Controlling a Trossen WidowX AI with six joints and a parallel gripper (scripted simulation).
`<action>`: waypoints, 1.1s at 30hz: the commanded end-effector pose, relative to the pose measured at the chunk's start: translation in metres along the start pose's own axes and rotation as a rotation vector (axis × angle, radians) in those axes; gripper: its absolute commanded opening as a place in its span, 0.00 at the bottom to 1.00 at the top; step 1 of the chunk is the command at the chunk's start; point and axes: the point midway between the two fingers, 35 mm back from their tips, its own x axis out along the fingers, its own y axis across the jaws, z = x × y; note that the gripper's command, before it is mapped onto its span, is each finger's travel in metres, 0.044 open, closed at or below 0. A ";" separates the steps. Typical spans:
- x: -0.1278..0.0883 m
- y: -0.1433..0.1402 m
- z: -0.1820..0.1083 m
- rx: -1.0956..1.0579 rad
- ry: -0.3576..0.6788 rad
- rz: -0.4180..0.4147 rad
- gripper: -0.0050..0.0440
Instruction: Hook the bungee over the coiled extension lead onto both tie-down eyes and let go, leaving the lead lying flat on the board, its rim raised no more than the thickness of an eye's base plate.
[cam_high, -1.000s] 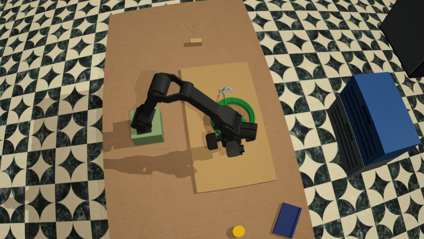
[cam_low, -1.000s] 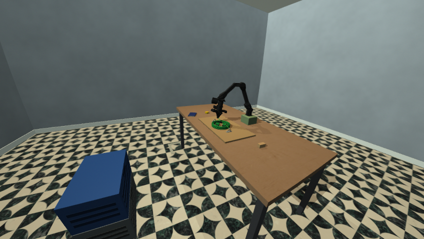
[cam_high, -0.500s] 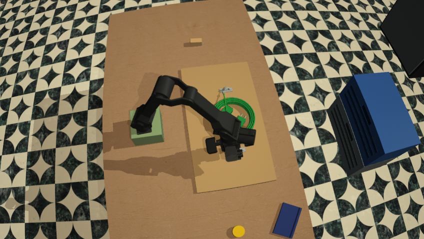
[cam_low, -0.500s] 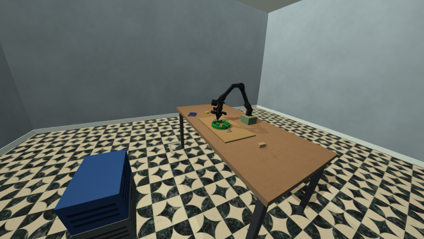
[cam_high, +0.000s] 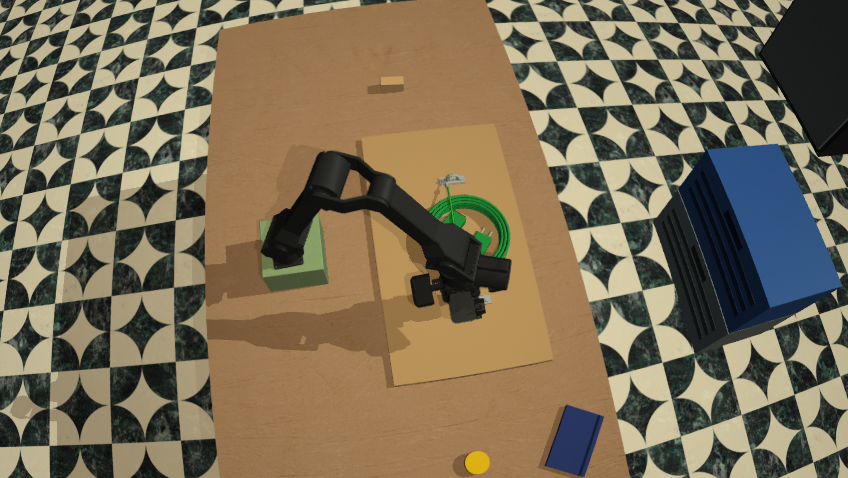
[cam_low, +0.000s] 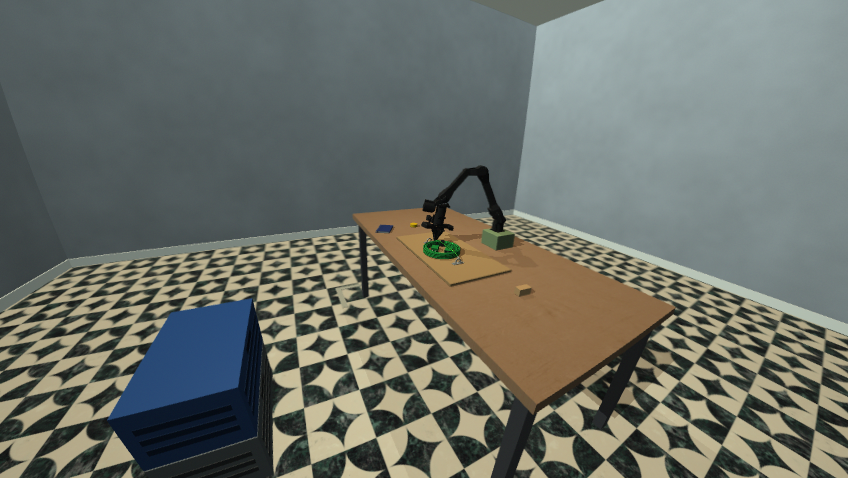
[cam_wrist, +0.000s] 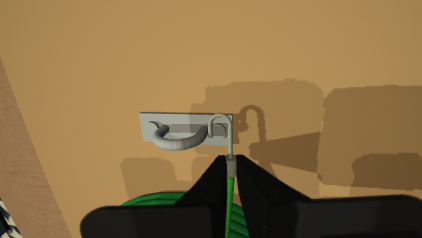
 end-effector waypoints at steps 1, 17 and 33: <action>-0.009 0.006 0.006 0.003 -0.024 0.023 0.00; -0.009 0.005 0.010 0.011 -0.026 0.023 0.00; -0.007 0.003 0.019 0.024 -0.029 0.023 0.00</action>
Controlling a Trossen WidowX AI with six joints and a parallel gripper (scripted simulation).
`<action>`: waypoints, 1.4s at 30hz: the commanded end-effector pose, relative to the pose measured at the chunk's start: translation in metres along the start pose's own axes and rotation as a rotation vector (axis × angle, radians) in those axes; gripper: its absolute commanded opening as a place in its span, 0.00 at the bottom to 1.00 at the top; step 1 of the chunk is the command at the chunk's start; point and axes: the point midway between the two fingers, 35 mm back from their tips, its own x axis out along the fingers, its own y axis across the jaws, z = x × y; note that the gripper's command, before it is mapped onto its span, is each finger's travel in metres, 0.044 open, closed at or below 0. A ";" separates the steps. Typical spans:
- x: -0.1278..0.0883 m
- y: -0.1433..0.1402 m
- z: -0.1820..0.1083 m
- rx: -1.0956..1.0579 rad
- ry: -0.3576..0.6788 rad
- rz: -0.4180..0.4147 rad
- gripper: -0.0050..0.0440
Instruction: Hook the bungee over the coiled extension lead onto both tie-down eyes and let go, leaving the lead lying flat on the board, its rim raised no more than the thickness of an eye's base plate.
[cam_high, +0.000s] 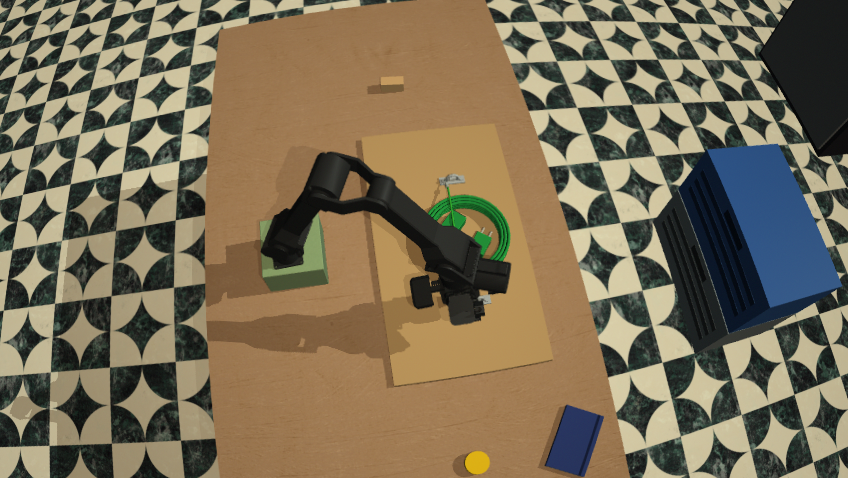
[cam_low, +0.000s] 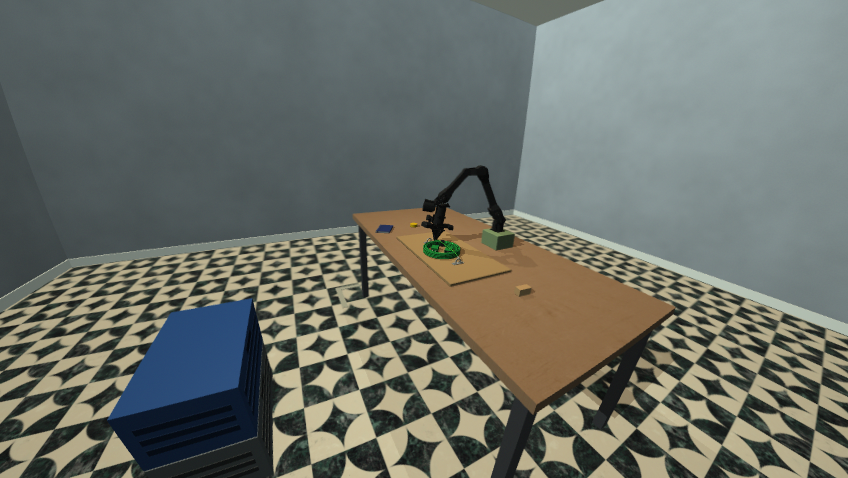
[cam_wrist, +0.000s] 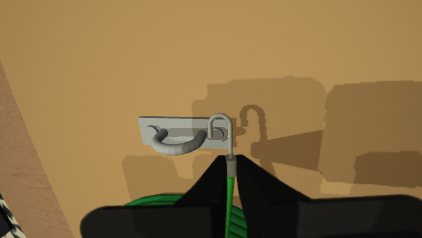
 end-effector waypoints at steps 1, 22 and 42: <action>-0.006 0.005 0.016 0.015 -0.039 0.021 0.00; -0.001 0.011 0.017 0.020 -0.040 0.021 0.00; 0.002 0.017 0.009 0.023 -0.040 0.022 0.00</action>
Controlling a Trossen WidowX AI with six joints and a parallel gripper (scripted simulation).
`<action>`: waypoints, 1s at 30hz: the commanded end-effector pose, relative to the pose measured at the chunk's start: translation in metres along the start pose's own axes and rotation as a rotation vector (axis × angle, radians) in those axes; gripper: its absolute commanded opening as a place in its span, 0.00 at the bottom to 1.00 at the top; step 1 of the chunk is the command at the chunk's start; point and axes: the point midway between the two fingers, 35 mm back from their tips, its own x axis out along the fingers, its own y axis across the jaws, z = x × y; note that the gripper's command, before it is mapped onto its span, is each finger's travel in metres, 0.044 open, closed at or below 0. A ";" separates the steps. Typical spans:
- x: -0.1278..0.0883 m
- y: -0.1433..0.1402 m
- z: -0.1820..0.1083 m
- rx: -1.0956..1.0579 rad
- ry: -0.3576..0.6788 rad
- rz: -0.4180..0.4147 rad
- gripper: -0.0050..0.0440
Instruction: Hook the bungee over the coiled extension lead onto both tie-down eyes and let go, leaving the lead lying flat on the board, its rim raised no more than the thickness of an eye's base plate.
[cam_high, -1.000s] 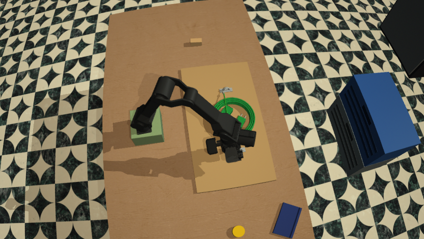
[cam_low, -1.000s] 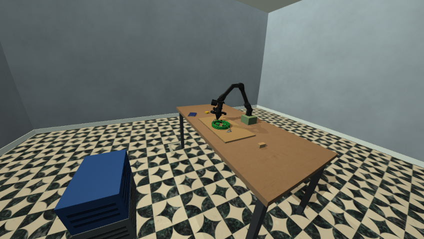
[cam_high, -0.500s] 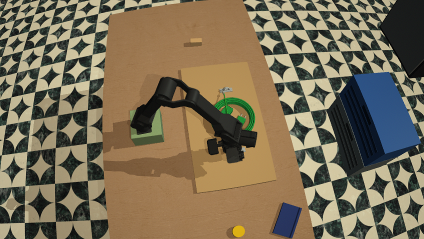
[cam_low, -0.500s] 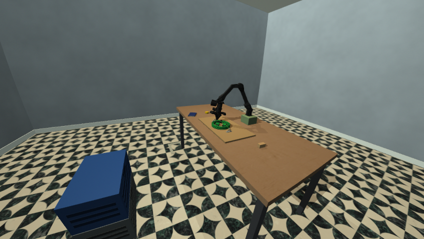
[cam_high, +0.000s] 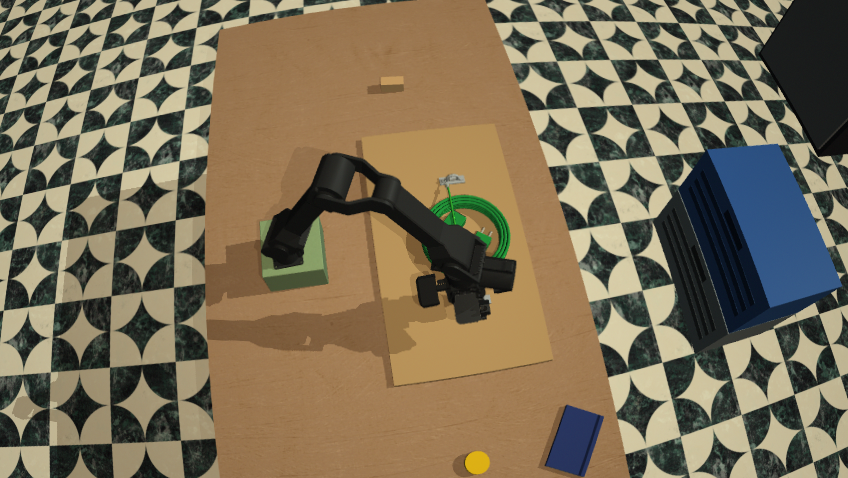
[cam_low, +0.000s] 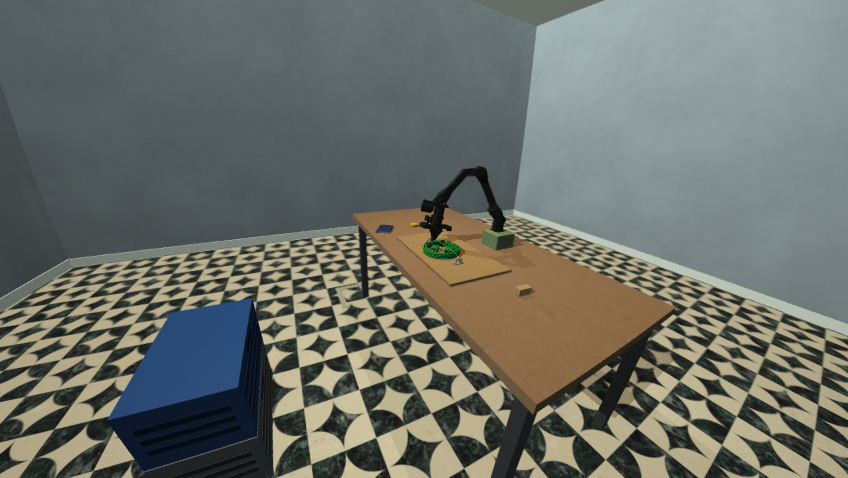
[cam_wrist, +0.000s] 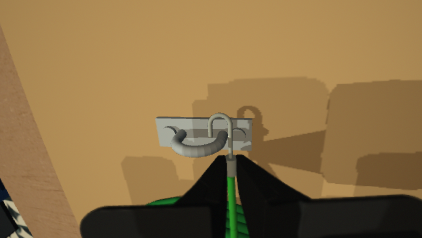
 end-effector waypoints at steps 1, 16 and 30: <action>-0.002 0.005 0.009 0.016 -0.035 0.011 0.00; -0.002 0.003 0.000 0.008 -0.033 0.010 0.00; -0.005 0.002 -0.006 0.002 -0.031 0.010 0.00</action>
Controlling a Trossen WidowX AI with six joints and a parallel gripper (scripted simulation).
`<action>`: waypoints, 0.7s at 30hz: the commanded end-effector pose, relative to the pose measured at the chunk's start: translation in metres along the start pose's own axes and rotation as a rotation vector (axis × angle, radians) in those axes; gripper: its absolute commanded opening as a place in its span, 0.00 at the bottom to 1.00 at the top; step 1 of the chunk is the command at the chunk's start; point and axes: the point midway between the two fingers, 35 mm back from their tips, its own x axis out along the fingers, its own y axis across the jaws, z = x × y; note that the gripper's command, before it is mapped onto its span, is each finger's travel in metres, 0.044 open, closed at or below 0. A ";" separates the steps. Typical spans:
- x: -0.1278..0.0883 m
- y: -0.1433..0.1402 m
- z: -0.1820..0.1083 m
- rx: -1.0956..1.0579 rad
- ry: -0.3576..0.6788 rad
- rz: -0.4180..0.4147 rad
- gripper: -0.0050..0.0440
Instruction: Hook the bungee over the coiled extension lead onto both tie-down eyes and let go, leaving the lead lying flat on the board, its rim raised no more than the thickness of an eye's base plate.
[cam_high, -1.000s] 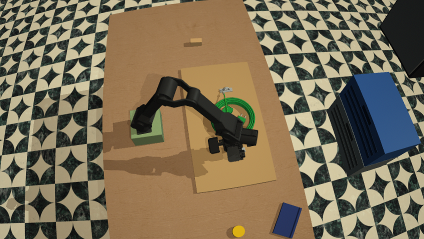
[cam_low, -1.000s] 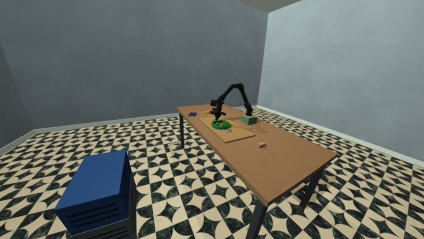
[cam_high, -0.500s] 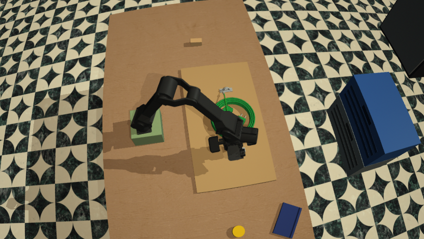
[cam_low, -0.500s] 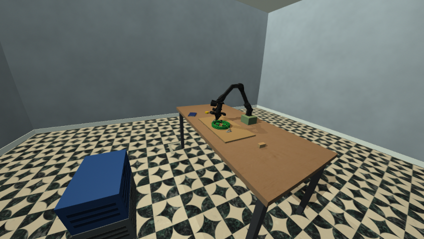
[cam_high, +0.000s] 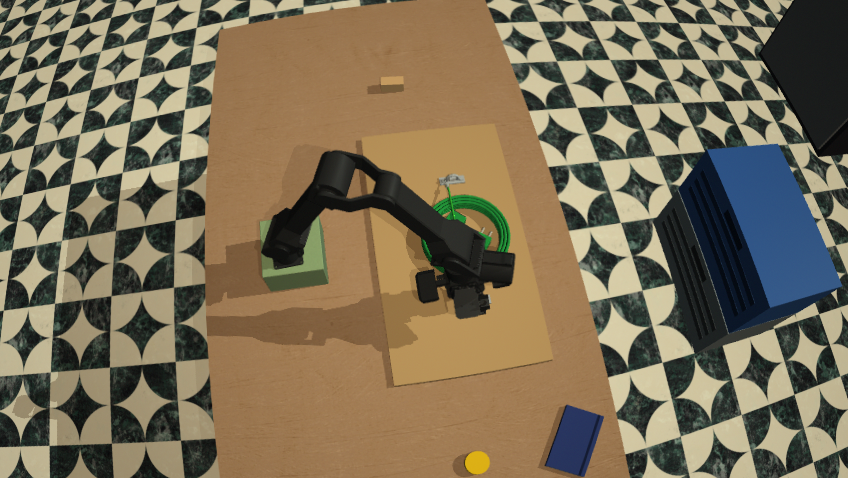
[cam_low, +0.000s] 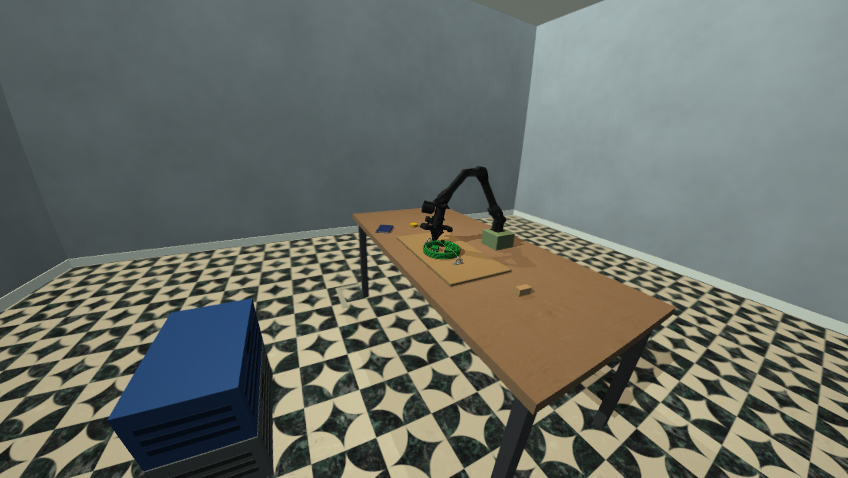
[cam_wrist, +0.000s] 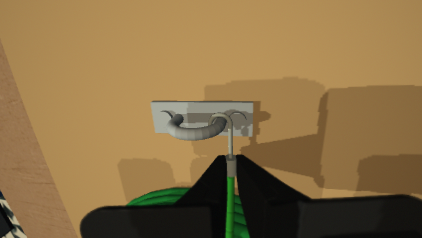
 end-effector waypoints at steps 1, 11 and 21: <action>-0.008 0.003 0.005 0.008 -0.023 0.017 0.00; -0.007 0.006 0.001 -0.002 -0.008 0.022 0.25; -0.009 0.009 0.002 -0.005 -0.012 0.028 0.41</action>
